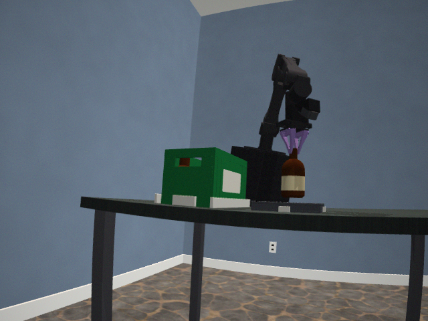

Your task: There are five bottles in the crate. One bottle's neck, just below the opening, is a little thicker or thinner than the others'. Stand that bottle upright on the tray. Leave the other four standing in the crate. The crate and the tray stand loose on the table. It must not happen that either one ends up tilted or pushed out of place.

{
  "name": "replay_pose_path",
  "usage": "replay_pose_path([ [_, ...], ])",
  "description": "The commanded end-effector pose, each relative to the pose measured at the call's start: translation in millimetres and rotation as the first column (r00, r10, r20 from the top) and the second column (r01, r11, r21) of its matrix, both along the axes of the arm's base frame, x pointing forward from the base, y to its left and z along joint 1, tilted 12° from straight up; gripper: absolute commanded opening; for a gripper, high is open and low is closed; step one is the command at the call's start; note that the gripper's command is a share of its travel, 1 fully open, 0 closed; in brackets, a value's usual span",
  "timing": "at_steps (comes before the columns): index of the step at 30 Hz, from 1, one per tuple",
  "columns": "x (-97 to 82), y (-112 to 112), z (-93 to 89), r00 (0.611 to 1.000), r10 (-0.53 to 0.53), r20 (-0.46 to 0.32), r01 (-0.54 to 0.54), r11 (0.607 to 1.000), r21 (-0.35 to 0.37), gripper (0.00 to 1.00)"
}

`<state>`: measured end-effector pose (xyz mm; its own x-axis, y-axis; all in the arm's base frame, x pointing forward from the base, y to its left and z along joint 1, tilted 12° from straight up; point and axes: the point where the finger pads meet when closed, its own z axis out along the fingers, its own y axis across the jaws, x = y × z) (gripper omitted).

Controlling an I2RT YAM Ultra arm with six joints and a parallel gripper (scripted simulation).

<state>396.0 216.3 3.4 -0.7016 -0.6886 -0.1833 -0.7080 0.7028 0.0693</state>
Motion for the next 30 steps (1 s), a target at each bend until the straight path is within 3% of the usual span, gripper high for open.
replay_pose_path([
  [1,4.7,2,-1.0,1.000,-0.009,0.025,0.009,1.000,0.013,0.00],
  [5,13.4,7,9.8,0.998,-0.009,0.060,0.007,1.000,0.031,0.00],
  [8,10.6,6,1.0,0.999,-0.007,0.043,0.006,1.000,0.022,0.00],
  [13,11.8,7,9.1,0.998,-0.007,0.060,0.005,1.000,0.030,0.00],
  [30,11.6,7,8.7,0.998,-0.006,0.059,0.005,1.000,0.030,0.00],
])
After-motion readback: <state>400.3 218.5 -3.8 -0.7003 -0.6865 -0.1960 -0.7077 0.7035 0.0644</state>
